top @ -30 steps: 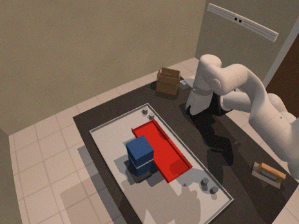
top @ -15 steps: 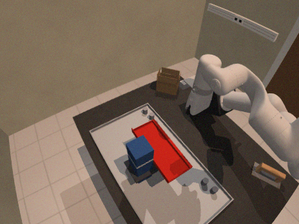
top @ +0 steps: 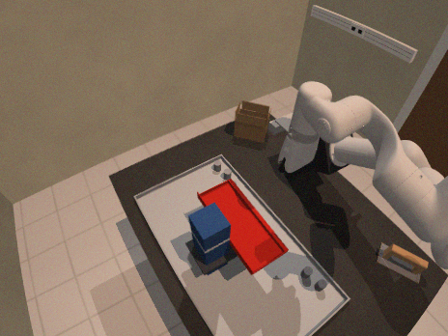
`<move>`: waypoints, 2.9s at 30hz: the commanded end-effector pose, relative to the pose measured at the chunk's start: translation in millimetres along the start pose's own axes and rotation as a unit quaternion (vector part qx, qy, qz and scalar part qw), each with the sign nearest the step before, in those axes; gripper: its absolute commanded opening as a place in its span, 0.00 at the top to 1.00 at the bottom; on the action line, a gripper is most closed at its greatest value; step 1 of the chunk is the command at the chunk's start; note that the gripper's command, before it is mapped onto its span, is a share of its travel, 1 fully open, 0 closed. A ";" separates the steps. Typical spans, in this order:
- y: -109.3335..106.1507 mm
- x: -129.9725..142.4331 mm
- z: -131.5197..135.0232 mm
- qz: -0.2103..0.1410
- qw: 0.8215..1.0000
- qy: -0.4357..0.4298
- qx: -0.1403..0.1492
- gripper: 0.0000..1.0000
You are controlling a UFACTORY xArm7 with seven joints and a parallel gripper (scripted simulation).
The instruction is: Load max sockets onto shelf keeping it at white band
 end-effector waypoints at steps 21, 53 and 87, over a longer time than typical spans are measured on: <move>-63.5 13.4 48.0 0.013 0.995 0.047 -0.088 0.00; -133.7 116.4 205.2 0.009 0.895 0.138 -0.423 0.00; -133.7 116.4 205.2 0.009 0.895 0.138 -0.423 0.00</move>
Point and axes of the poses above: the point where the finger pads meet when closed, its own y axis out along the fingers, its own z axis across the jaws, x = y × z, the point moved 9 cm from there along -y, back along the fingers, and after that the axes turned 11 degrees about -y, right-handed, at the moved point
